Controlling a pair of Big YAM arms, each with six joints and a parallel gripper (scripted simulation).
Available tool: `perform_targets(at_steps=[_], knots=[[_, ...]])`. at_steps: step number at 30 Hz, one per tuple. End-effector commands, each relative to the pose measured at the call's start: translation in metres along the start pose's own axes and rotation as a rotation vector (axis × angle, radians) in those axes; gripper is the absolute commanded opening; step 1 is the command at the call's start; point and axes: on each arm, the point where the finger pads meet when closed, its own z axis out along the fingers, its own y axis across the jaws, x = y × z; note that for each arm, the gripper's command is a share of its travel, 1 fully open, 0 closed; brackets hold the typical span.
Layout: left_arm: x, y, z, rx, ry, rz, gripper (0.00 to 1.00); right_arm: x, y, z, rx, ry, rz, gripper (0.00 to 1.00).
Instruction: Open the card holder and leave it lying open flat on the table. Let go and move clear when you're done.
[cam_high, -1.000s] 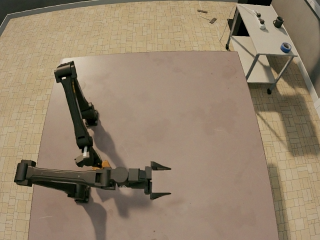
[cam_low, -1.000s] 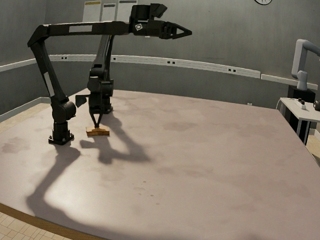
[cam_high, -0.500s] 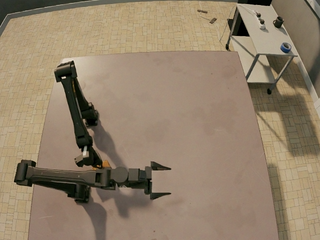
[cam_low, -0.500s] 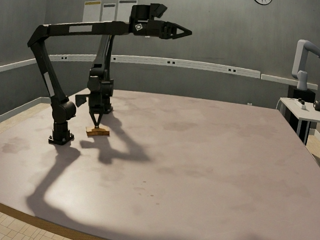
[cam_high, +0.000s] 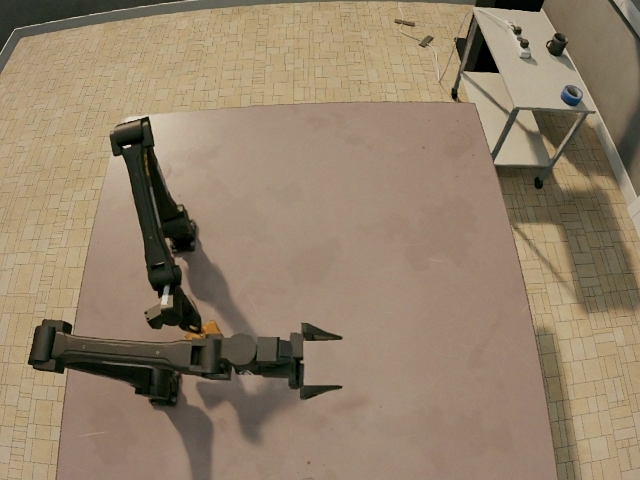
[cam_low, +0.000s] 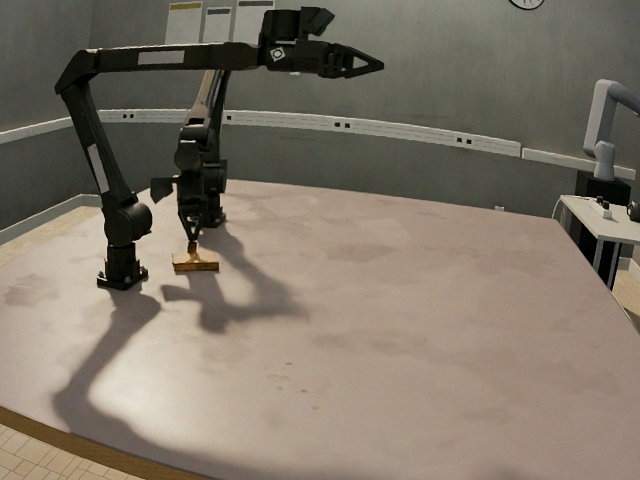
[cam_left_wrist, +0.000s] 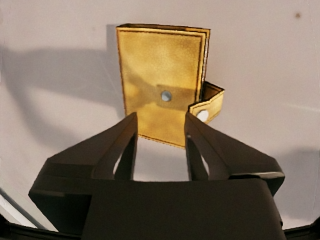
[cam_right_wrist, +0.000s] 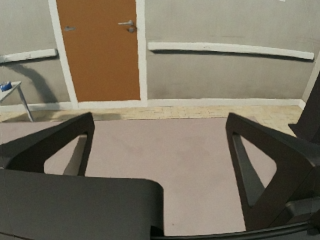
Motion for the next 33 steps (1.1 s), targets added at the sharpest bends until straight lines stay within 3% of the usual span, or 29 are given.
perform_targets(at_steps=[1, 3, 5, 10, 13, 14, 16, 19, 24, 33], knots=[[-0.012, 0.028, -0.014, -0.042, -0.015, -0.005, 0.34, -0.034, 0.000, -0.004, 0.000, -0.061, 0.000, 1.00], [-0.004, -0.002, -0.011, 0.004, -0.001, -0.001, 0.34, -0.034, 0.000, -0.004, 0.000, -0.061, 0.000, 1.00], [-0.012, 0.030, -0.032, -0.051, -0.018, -0.008, 0.34, -0.034, 0.000, -0.004, 0.000, -0.061, 0.000, 1.00], [-0.012, 0.029, -0.047, -0.051, -0.018, -0.008, 0.34, -0.034, 0.000, -0.004, 0.000, -0.061, 0.000, 1.00], [0.003, 0.040, -0.035, -0.070, -0.006, -0.073, 0.34, -0.034, 0.000, -0.004, 0.000, -0.061, 0.000, 1.00], [0.008, 0.025, -0.024, -0.038, 0.003, -0.086, 0.34, -0.034, 0.000, -0.004, 0.000, -0.061, 0.000, 1.00], [0.010, 0.050, -0.035, -0.087, -0.007, -0.131, 0.34, -0.034, 0.000, -0.004, 0.000, -0.061, 0.000, 1.00], [0.011, 0.047, -0.033, -0.084, -0.008, -0.138, 0.34, -0.034, 0.000, -0.004, 0.000, -0.061, 0.000, 1.00], [0.044, 0.085, -0.045, -0.174, -0.003, -0.336, 0.34, -0.034, 0.000, -0.004, 0.000, -0.061, 0.000, 1.00], [0.140, 0.151, -0.084, -0.398, -0.001, -0.773, 0.34, -0.034, 0.000, -0.004, 0.000, -0.061, 0.000, 1.00]])
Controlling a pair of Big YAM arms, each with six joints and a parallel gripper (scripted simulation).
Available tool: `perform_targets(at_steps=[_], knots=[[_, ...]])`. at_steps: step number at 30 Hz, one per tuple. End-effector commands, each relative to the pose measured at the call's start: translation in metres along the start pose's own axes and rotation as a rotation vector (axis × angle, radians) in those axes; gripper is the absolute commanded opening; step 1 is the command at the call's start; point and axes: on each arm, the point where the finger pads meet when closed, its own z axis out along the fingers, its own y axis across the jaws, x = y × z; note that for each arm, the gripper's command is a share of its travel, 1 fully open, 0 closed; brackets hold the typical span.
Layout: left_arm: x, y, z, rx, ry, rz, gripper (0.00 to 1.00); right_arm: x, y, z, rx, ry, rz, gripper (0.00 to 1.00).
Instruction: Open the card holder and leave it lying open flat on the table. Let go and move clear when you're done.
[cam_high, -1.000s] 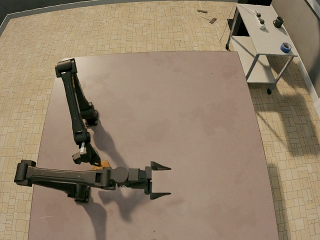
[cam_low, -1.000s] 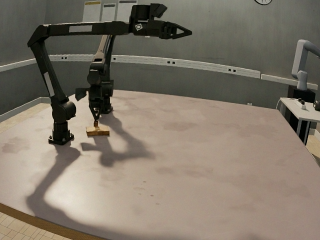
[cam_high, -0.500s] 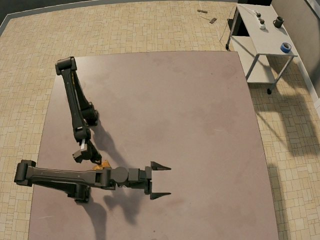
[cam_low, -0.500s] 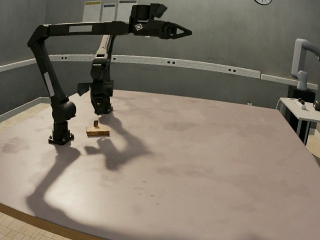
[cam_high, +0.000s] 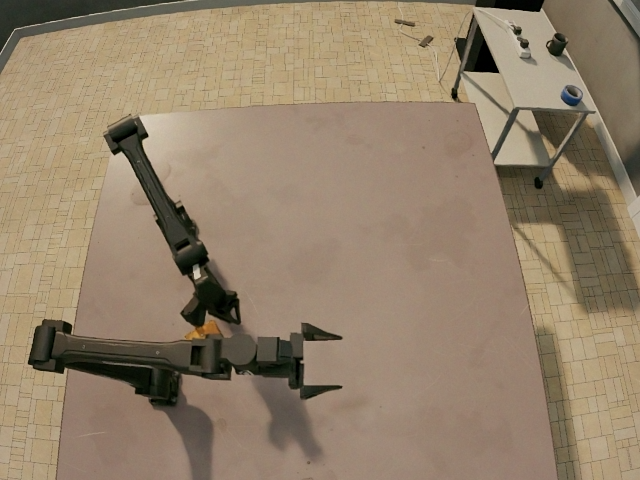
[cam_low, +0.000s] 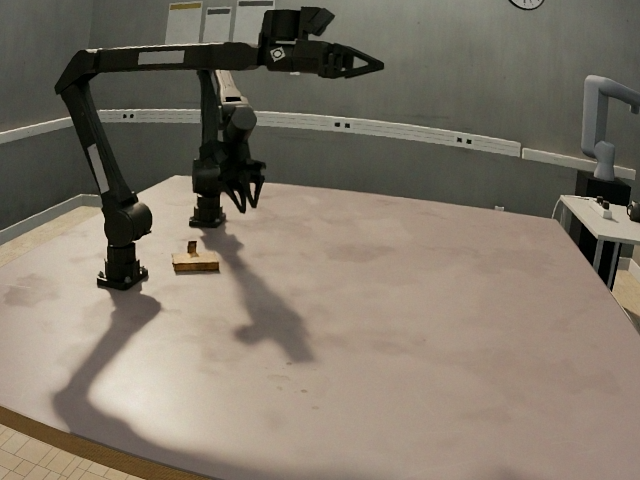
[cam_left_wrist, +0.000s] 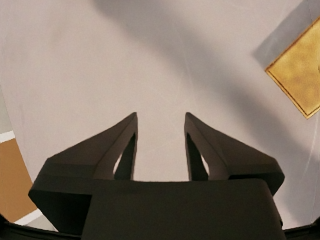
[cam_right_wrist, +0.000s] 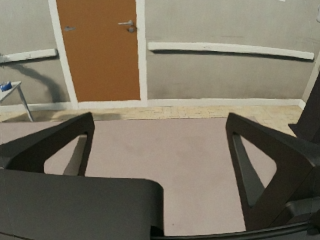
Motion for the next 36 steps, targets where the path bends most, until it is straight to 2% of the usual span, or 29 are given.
perform_targets(at_steps=[1, 3, 5, 6, 7, 12, 17, 20, 22, 23, 28, 34, 36], knots=[[-0.011, 0.064, -0.013, -0.118, -0.043, -0.172, 0.34, -0.034, 0.000, -0.004, 0.000, -0.061, 0.000, 1.00], [-0.004, 0.068, -0.013, -0.131, -0.040, -0.210, 0.34, -0.034, 0.000, -0.004, 0.000, -0.061, 0.000, 1.00], [0.008, 0.103, -0.027, -0.204, -0.055, -0.305, 0.34, -0.034, 0.000, -0.004, 0.000, -0.061, 0.000, 1.00], [0.012, 0.120, -0.042, -0.252, -0.076, -0.348, 0.34, -0.034, 0.000, -0.004, 0.000, -0.061, 0.000, 1.00], [0.019, 0.130, -0.045, -0.280, -0.078, -0.390, 0.34, -0.034, 0.000, -0.004, 0.000, -0.061, 0.000, 1.00], [0.064, 0.181, -0.057, -0.390, -0.082, -0.596, 0.34, -0.034, 0.000, -0.004, 0.000, -0.061, 0.000, 1.00], [0.113, 0.235, -0.092, -0.537, -0.107, -0.782, 0.34, -0.034, 0.000, -0.004, 0.000, -0.061, 0.000, 1.00], [0.120, 0.243, -0.099, -0.560, -0.114, -0.813, 0.34, -0.034, 0.000, -0.004, 0.000, -0.061, 0.000, 1.00], [0.144, 0.260, -0.117, -0.627, -0.126, -0.883, 0.34, -0.034, 0.000, -0.004, 0.000, -0.061, 0.000, 1.00], [0.149, 0.270, -0.141, -0.681, -0.155, -0.907, 0.34, -0.034, 0.000, -0.004, 0.000, -0.061, 0.000, 1.00], [0.201, 0.297, -0.171, -0.809, -0.180, -1.059, 0.34, -0.034, 0.000, -0.004, 0.000, -0.061, 0.000, 1.00], [0.256, 0.321, -0.236, -1.002, -0.247, -1.201, 0.34, -0.034, 0.000, -0.004, 0.000, -0.061, 0.000, 1.00], [0.256, 0.321, -0.236, -1.002, -0.247, -1.201, 0.34, -0.034, 0.000, -0.004, 0.000, -0.061, 0.000, 1.00]])
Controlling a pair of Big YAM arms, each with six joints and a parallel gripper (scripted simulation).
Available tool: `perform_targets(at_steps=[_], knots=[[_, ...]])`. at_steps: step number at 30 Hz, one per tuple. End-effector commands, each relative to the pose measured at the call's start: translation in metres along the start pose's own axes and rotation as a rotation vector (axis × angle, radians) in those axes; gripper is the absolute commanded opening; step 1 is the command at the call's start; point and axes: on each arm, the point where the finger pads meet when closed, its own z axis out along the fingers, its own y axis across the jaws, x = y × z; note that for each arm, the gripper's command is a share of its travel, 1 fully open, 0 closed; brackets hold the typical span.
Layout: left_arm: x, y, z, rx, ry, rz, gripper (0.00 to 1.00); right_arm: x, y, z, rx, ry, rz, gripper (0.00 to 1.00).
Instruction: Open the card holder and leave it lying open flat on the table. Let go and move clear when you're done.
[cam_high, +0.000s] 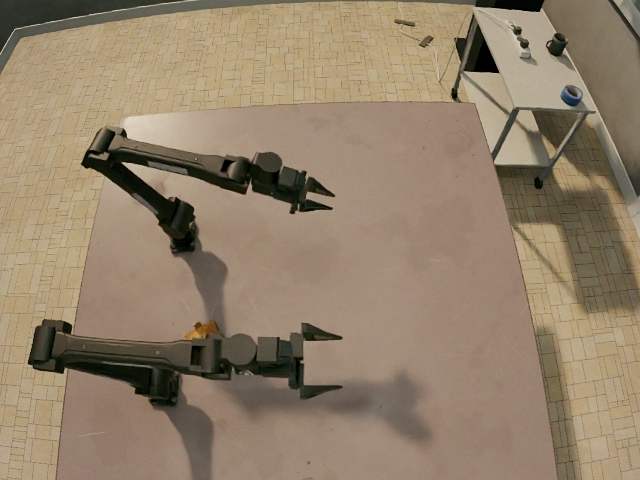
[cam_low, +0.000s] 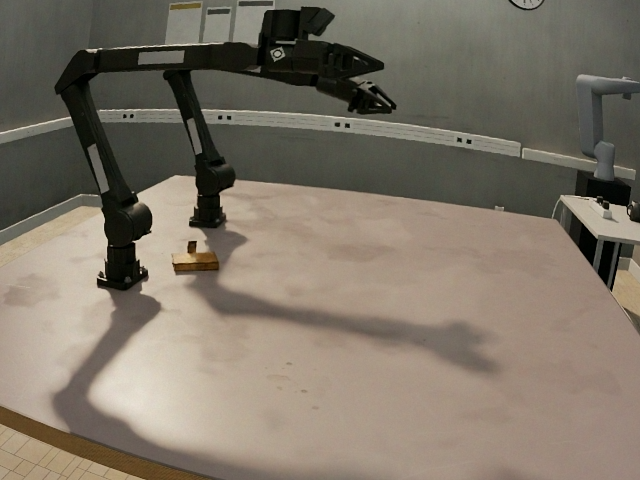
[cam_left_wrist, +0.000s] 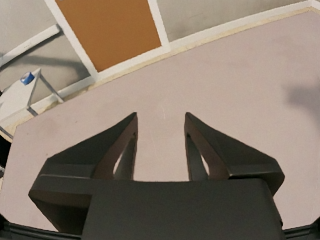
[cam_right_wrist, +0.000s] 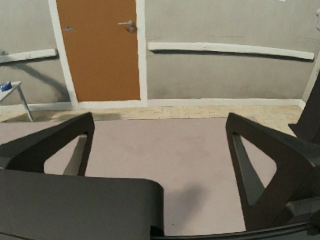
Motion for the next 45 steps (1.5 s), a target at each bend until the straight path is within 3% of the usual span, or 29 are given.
perform_targets(at_steps=[1, 5, 13, 17, 19, 20, 21, 23, 24, 29, 34, 35, 36, 45], knots=[[-0.063, 0.041, -0.003, -0.055, -0.099, -0.110, 0.34, -0.034, 0.000, -0.004, 0.000, -0.061, 0.000, 1.00], [-0.082, 0.093, -0.024, -0.167, -0.202, -0.209, 0.34, -0.034, 0.000, -0.004, 0.000, -0.061, 0.000, 1.00], [-0.102, 0.188, -0.048, -0.302, -0.299, -0.350, 0.34, -0.034, 0.000, -0.004, 0.000, -0.061, 0.000, 1.00], [-0.104, 0.191, -0.050, -0.307, -0.303, -0.346, 0.34, -0.034, 0.000, -0.004, 0.000, -0.061, 0.000, 1.00], [-0.057, 0.164, -0.031, -0.276, -0.192, -0.306, 0.34, -0.034, 0.000, -0.004, 0.000, -0.061, 0.000, 1.00], [-0.096, 0.183, -0.048, -0.306, -0.267, -0.290, 0.34, -0.034, 0.000, -0.004, 0.000, -0.061, 0.000, 1.00], [-0.078, 0.193, -0.050, -0.337, -0.260, -0.290, 0.34, -0.034, 0.000, -0.004, 0.000, -0.061, 0.000, 1.00], [-0.084, 0.192, -0.060, -0.338, -0.269, -0.288, 0.34, -0.034, 0.000, -0.004, 0.000, -0.061, 0.000, 1.00], [-0.065, 0.187, -0.057, -0.335, -0.248, -0.292, 0.34, -0.034, 0.000, -0.004, 0.000, -0.061, 0.000, 1.00], [-0.056, 0.180, -0.045, -0.319, -0.218, -0.296, 0.34, -0.034, 0.000, -0.004, 0.000, -0.061, 0.000, 1.00], [-0.061, 0.180, -0.050, -0.319, -0.234, -0.302, 0.34, -0.034, 0.000, -0.004, 0.000, -0.061, 0.000, 1.00], [-0.074, 0.183, -0.053, -0.321, -0.255, -0.303, 0.34, -0.034, 0.000, -0.004, 0.000, -0.061, 0.000, 0.36], [-0.062, 0.179, -0.052, -0.319, -0.243, -0.307, 0.34, -0.034, 0.000, -0.004, 0.000, -0.061, 0.000, 0.36], [-0.063, 0.176, -0.052, -0.313, -0.245, -0.319, 0.34, -0.034, 0.000, -0.004, 0.000, -0.061, 0.000, 0.36]])
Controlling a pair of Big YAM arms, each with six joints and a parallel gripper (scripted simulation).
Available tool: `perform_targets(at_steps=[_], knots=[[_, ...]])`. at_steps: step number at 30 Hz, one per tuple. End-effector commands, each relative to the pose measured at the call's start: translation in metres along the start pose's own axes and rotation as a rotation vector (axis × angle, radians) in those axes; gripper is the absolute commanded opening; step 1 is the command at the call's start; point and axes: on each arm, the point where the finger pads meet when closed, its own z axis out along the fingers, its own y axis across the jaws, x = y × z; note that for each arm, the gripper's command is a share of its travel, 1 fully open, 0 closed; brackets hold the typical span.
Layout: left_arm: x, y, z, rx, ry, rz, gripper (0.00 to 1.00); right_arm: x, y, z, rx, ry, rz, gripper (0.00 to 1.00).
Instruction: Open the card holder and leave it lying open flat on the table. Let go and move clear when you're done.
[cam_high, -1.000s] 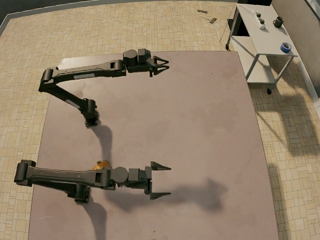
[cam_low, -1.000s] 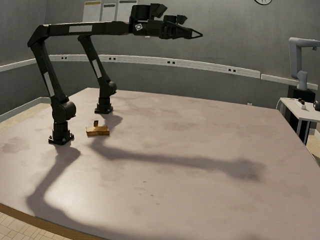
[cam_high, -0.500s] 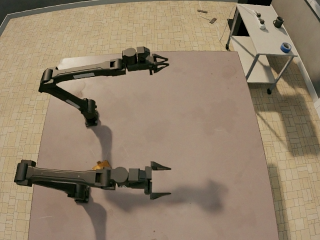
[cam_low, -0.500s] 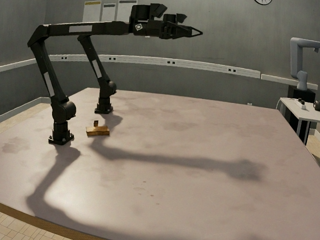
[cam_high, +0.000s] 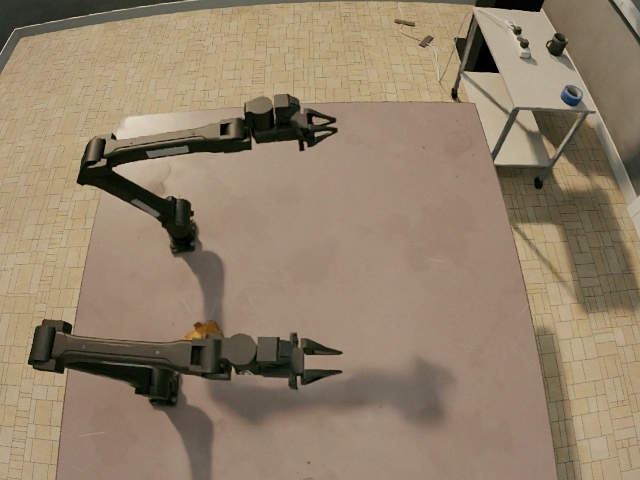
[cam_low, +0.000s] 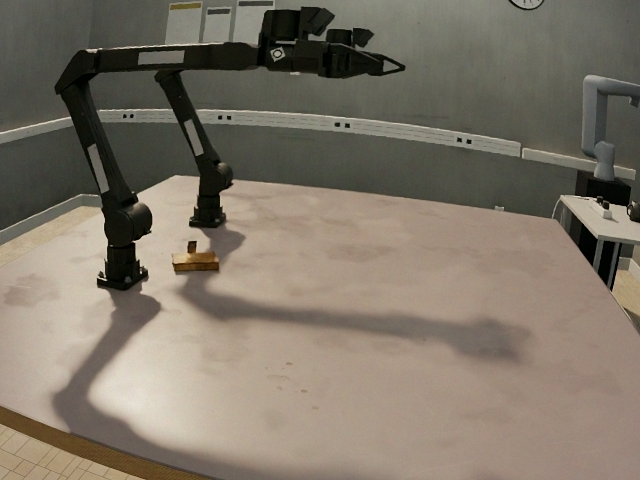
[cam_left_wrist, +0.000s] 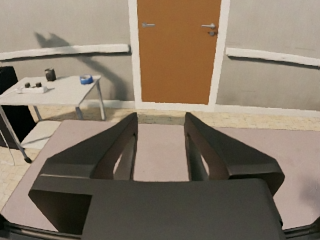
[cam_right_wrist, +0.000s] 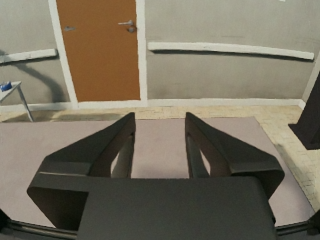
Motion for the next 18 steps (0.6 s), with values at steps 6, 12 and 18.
perform_targets(at_steps=[6, 12, 18], knots=[[-0.002, -0.004, -0.003, 0.005, -0.016, -0.013, 0.34, -0.034, 0.000, -0.004, 0.000, -0.061, 0.000, 0.36], [-0.014, -0.006, -0.004, 0.009, -0.032, -0.013, 0.36, -0.034, 0.000, -0.004, 0.000, -0.061, 0.000, 0.36], [-0.016, -0.007, -0.005, 0.012, -0.035, -0.013, 0.36, -0.034, 0.000, -0.004, 0.000, -0.061, 0.000, 0.36]])
